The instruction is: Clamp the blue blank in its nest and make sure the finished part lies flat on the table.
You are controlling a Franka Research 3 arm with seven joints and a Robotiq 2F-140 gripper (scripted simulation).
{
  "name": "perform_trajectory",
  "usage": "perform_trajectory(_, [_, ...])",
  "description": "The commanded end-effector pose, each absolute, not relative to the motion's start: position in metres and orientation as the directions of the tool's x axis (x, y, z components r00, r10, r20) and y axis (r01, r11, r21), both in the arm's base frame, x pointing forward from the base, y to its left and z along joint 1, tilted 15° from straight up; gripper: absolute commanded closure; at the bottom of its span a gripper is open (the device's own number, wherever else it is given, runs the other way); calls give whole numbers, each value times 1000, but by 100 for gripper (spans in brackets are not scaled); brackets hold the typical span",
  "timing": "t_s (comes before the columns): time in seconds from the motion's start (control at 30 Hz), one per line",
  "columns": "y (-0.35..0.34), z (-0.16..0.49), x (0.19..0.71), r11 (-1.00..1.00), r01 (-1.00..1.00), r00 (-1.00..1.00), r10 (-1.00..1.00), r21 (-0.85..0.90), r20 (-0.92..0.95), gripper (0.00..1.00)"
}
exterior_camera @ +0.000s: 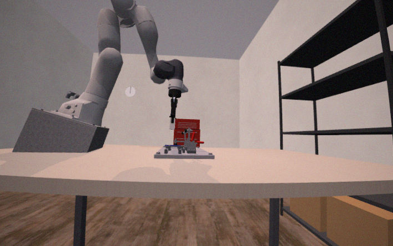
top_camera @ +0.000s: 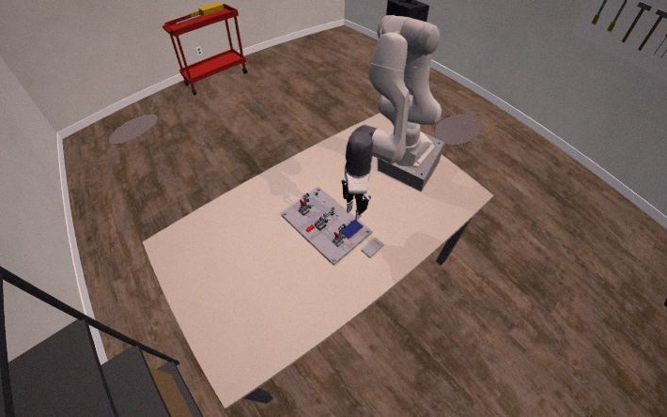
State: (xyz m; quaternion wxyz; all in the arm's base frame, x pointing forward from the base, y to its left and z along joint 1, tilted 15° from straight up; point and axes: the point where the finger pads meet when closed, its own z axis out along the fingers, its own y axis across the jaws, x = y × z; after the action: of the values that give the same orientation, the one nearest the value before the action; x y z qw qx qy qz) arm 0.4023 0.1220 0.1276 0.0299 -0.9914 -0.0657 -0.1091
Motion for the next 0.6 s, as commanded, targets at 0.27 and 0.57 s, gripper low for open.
perform_trajectory(0.27, [132,140,447,-988,145,960,127,-55,249,72])
perform_trajectory(0.57, [137,151,491,-988,145,960,127,-55,249,72])
